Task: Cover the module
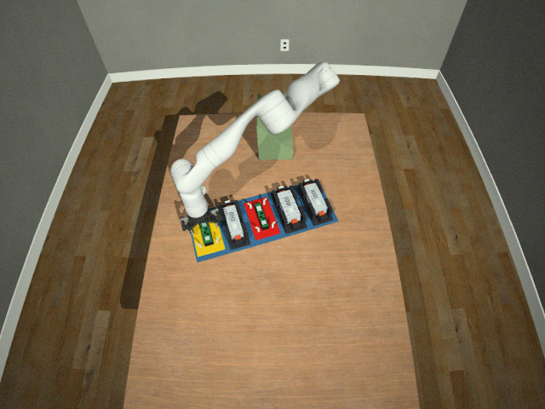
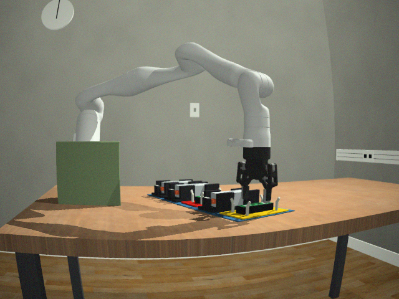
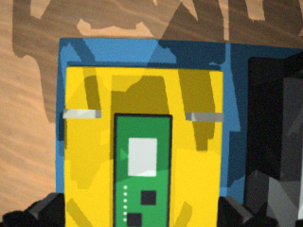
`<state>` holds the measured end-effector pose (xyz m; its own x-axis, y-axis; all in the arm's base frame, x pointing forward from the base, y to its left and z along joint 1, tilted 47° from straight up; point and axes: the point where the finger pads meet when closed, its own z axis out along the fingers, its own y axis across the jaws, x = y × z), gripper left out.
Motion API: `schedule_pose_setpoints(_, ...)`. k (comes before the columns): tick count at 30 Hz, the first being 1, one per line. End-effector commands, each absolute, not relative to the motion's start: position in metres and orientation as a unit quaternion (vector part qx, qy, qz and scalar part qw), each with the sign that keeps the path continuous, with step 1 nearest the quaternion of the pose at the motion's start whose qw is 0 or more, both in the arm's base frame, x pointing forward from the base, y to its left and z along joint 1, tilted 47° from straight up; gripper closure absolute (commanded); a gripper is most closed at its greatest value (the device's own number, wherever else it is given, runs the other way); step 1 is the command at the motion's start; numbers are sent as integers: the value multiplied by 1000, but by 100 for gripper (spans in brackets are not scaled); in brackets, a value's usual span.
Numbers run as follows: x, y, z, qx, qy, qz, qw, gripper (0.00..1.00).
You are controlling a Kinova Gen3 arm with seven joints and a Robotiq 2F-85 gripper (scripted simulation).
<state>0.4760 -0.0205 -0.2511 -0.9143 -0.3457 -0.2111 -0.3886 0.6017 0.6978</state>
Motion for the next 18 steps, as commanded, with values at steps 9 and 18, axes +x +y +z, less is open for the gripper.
schedule_pose_setpoints(9,476,-19,-253,-205,895,396,28,0)
schedule_pose_setpoints(18,475,-12,-259,-205,895,396,28,0)
